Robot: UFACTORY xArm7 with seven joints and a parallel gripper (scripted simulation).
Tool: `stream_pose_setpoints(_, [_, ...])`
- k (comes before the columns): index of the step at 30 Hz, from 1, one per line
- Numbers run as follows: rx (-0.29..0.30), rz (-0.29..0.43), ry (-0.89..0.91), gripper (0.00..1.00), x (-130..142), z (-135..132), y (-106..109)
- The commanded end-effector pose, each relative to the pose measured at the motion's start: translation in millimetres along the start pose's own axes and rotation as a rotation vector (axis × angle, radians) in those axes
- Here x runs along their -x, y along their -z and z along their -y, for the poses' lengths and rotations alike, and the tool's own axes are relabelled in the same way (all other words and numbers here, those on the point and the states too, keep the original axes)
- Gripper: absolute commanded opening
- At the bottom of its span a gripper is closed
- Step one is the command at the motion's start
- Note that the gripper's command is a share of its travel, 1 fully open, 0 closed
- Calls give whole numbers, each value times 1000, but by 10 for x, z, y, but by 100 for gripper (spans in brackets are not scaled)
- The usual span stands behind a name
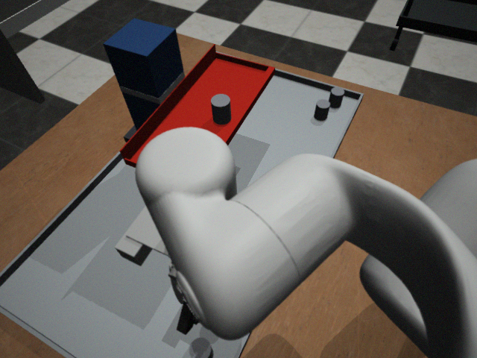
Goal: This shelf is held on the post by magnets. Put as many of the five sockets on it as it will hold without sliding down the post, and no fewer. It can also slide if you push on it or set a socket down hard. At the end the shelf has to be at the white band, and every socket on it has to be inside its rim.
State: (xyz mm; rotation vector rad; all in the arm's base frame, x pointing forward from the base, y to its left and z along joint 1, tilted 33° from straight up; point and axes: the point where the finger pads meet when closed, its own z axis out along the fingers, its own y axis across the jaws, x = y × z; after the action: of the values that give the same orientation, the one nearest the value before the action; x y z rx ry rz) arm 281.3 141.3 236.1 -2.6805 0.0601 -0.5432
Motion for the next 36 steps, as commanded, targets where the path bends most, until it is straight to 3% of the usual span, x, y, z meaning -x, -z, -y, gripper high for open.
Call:
stream_pose_setpoints(1, [-1, -2, 1, 61, -14, 6, -2])
stream_pose_setpoints(7, [-1, -2, 1, 61, -15, 7, -44])
stream_pose_setpoints(16, [-1, -2, 1, 61, -19, 9, -279])
stream_pose_setpoints(28, [-1, -2, 1, 61, -20, 9, -313])
stream_pose_setpoints(36, [-1, -2, 1, 61, -22, 11, -485])
